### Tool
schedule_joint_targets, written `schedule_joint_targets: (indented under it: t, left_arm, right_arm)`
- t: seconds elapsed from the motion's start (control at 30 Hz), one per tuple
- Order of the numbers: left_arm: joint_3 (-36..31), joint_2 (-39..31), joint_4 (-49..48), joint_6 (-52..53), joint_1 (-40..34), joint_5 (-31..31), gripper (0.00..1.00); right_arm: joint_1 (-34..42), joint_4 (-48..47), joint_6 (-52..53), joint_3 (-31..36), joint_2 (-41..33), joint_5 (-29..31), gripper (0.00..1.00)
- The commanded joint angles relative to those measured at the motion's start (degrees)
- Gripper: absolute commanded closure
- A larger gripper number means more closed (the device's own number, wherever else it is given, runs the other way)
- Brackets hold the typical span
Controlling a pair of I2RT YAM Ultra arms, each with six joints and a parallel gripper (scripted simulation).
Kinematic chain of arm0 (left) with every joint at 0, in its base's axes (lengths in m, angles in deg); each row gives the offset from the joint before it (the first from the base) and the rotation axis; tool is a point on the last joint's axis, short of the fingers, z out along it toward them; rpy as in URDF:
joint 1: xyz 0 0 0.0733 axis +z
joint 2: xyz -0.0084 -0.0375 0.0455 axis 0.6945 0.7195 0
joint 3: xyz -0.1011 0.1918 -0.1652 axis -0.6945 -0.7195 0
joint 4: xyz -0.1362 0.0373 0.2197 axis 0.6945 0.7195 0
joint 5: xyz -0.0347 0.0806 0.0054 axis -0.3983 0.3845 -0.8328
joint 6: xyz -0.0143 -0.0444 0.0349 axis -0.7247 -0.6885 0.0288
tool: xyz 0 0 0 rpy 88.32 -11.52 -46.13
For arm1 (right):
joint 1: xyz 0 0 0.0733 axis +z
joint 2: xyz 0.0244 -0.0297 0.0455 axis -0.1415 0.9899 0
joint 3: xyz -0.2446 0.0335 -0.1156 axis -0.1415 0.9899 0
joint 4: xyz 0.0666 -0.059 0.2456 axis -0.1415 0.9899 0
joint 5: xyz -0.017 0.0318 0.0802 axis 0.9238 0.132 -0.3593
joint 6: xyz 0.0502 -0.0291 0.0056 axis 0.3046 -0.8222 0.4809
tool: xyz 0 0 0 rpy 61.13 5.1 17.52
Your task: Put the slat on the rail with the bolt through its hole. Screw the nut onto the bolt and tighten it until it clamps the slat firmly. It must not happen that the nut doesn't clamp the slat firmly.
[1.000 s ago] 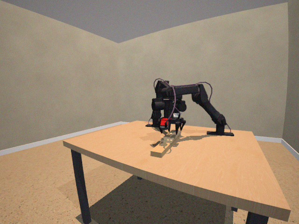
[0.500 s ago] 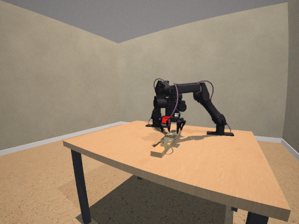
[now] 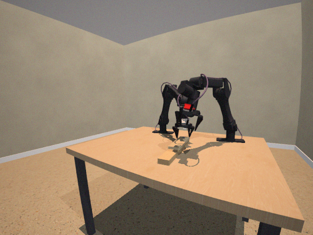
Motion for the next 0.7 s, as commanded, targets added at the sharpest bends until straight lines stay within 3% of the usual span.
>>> schedule_joint_targets:
  t: [0.0, 0.67]
  left_arm:
    - [-3.73, -4.98, -6.94, 3.63, 2.01, 0.40, 0.00]
    - [-25.69, -27.66, -31.50, 15.20, 14.69, 0.73, 0.00]
  right_arm:
    - [0.00, -0.10, 0.00, -0.24, -0.43, 0.01, 0.00]
    - [0.00, -0.10, 0.00, -0.24, -0.43, 0.01, 0.00]
